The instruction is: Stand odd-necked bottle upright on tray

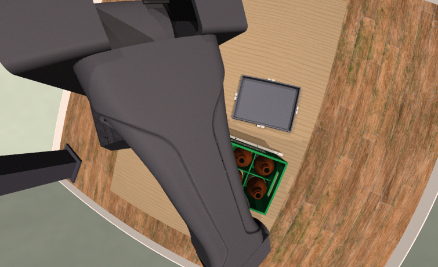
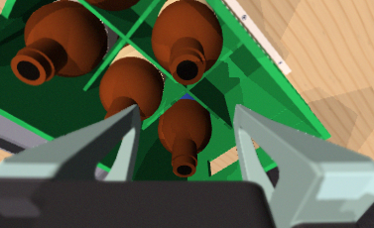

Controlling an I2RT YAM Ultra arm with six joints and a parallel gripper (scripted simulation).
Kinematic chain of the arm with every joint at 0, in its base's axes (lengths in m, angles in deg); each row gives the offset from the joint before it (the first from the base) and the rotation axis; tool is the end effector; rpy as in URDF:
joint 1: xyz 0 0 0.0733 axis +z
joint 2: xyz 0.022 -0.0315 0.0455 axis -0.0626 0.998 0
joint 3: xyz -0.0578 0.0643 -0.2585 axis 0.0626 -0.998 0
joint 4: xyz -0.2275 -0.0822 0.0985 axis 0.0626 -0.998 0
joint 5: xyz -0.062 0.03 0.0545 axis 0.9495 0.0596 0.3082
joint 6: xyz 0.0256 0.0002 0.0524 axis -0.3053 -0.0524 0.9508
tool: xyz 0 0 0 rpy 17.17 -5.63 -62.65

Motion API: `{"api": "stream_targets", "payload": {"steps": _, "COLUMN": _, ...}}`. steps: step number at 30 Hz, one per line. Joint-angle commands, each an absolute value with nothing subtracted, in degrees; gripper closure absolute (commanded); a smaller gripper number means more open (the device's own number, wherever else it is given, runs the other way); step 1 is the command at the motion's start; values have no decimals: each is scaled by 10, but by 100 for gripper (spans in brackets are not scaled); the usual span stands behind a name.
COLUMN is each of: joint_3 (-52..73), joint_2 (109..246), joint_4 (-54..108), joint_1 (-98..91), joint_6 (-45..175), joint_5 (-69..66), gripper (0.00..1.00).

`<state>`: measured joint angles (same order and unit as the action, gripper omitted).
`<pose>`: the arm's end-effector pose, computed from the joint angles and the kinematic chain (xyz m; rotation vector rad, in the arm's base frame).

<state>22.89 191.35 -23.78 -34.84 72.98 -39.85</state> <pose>0.3395 -0.1746 0.2087 0.8694 2.6307 0.9031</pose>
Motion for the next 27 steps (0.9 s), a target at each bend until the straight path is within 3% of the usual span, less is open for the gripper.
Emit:
{"api": "stream_targets", "payload": {"steps": 1, "joint_3": 225, "joint_2": 1908, "joint_4": -223, "joint_1": -351, "joint_6": 737, "joint_5": -396, "gripper": 39}}
{"api": "stream_targets", "payload": {"steps": 27, "joint_3": 198, "joint_2": 1933, "joint_4": -155, "joint_1": -327, "joint_6": 769, "joint_5": -392, "gripper": 39}}
